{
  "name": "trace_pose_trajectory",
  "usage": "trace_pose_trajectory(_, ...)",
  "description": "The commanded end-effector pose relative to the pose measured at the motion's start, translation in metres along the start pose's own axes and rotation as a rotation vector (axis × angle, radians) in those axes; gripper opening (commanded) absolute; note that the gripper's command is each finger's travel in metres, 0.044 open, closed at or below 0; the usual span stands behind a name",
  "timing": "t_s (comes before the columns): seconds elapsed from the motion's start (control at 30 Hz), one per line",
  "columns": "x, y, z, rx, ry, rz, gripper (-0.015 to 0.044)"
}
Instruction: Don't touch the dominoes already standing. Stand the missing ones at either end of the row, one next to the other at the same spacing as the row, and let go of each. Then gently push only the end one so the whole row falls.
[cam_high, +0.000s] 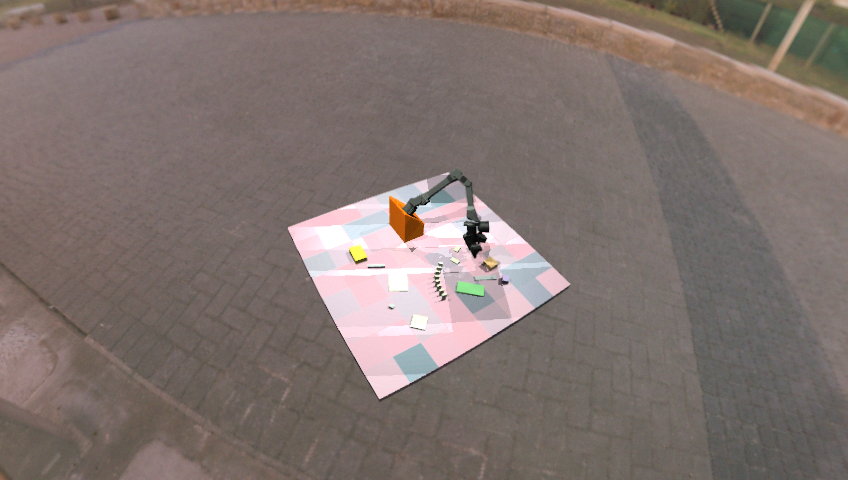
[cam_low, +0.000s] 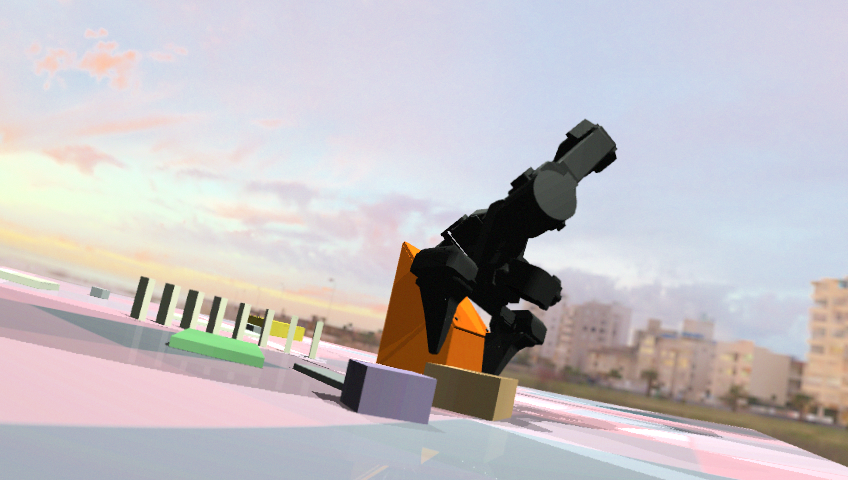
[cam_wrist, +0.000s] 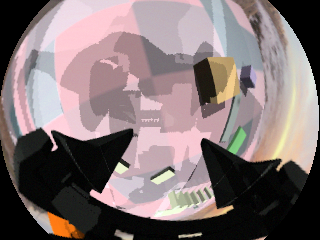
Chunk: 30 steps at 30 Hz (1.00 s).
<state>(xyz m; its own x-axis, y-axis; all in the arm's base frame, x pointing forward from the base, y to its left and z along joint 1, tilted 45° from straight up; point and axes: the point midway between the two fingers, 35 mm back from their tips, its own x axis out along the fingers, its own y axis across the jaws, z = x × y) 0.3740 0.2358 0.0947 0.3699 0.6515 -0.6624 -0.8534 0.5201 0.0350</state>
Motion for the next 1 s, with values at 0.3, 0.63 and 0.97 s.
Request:
trace_pose_trajectory(0.3, -0.050, -0.052, -0.091, 0.825, 0.214, 0.210, 0.0440)
trace_pose_trajectory(0.63, -0.044, -0.048, -0.094, 0.825, 0.214, 0.210, 0.0440)
trace_pose_trajectory(0.97, 0.012, -0.032, -0.099, 0.827, 0.212, 0.212, 0.0440)
